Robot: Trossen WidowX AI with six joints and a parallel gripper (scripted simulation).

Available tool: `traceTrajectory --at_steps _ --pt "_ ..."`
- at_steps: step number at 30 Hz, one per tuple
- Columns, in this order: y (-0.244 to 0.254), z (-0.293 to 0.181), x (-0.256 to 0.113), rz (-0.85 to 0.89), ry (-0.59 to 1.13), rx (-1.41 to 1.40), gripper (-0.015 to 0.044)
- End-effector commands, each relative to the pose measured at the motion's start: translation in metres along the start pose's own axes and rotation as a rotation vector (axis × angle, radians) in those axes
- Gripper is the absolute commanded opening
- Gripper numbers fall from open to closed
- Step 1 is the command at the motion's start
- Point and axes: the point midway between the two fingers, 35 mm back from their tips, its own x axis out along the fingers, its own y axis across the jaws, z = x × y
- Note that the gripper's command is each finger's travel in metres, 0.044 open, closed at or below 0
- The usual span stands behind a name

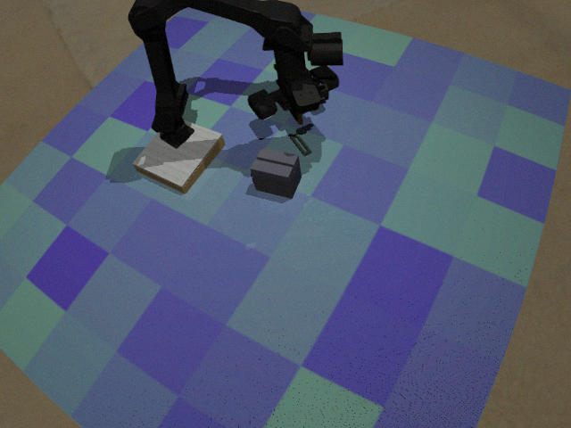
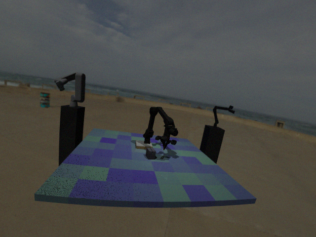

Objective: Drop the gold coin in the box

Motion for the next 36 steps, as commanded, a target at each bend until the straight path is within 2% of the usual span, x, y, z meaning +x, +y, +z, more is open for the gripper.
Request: traceTrajectory --at_steps 1,7,28,36 --pt "0.000 0.001 -0.012 0.008 -0.010 0.004 0.0000" --pt "-0.001 0.001 -0.018 0.008 -0.010 -0.017 0.0000" --pt "0.001 0.008 -0.020 0.004 -0.013 -0.696 0.0000" --pt "-0.004 0.012 -0.020 0.004 -0.013 -0.717 0.0000"
